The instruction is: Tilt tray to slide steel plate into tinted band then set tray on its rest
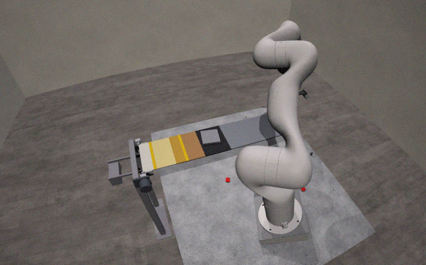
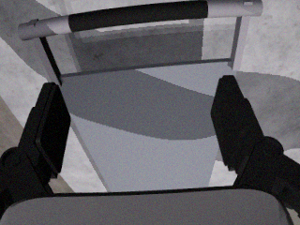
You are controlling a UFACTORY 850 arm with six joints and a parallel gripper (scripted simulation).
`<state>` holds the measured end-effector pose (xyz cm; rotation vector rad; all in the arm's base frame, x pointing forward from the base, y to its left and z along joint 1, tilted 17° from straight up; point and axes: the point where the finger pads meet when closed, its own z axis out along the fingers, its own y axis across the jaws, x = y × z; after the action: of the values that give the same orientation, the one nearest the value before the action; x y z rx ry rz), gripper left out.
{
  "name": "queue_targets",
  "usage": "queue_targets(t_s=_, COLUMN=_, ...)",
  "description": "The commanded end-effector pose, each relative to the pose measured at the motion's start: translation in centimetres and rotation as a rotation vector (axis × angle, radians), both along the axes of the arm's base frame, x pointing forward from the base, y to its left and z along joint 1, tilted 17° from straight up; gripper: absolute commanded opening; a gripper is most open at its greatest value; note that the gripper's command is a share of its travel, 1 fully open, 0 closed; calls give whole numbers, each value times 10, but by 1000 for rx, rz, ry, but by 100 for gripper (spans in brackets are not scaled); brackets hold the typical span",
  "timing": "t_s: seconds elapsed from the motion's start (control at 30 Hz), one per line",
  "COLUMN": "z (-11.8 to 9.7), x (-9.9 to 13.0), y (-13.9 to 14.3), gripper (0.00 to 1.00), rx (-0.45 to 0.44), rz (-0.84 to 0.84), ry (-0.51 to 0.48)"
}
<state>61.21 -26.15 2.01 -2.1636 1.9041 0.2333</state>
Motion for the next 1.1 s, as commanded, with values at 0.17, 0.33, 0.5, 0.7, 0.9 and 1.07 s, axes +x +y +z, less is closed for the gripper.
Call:
queue_targets(t_s=0.17, z=-2, x=1, y=0, gripper=100, rx=4, rz=-209, ry=68)
queue_targets(t_s=0.33, z=-4, x=1, y=1, gripper=100, rx=9, rz=-324, ry=103)
queue_targets(t_s=0.5, z=-5, x=1, y=1, gripper=100, rx=12, rz=-394, ry=124)
queue_targets(t_s=0.7, z=-8, x=2, y=2, gripper=100, rx=18, rz=-547, ry=169)
queue_targets(t_s=0.9, z=-10, x=2, y=3, gripper=100, rx=24, rz=-686, ry=211)
queue_targets(t_s=1.07, z=-11, x=2, y=3, gripper=100, rx=27, rz=-755, ry=232)
